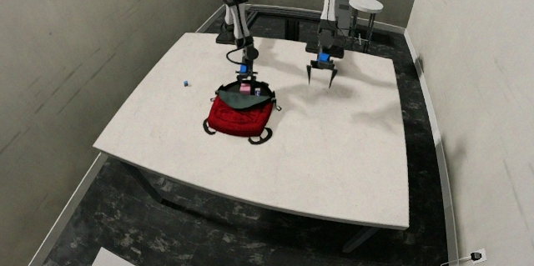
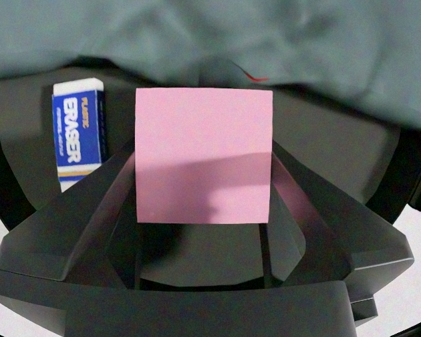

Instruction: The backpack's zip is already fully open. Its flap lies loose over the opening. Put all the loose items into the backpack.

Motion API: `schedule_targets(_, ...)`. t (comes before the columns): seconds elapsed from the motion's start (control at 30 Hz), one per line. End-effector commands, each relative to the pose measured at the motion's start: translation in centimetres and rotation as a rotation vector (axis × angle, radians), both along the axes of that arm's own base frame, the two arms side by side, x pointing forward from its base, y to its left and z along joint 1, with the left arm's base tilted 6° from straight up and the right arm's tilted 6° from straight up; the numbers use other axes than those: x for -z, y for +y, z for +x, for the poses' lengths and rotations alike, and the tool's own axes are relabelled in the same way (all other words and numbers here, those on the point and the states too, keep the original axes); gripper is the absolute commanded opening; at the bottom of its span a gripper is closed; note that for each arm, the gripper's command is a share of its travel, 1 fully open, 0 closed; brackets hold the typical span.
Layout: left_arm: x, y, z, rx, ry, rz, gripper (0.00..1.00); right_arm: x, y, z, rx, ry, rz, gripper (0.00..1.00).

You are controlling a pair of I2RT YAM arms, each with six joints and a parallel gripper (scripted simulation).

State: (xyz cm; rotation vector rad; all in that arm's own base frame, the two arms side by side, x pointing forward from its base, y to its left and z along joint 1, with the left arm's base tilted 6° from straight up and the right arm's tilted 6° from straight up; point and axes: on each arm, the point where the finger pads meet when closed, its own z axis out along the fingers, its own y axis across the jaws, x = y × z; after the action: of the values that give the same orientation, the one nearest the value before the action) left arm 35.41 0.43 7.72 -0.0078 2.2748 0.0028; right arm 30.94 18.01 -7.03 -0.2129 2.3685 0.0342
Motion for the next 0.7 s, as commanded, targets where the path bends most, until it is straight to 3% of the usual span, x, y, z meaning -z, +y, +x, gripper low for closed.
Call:
schedule_targets(0.0, -0.58, -0.18, 0.29, 0.007, -0.018, 0.001, 0.90, -0.87, 1.00, 1.50, 0.000, -0.045, 0.034, 0.39)
schedule_targets(0.67, -0.58, -0.18, 0.29, 0.007, -0.018, 0.001, 0.90, -0.88, 1.26, 1.84, -0.001, -0.048, 0.036, 0.39)
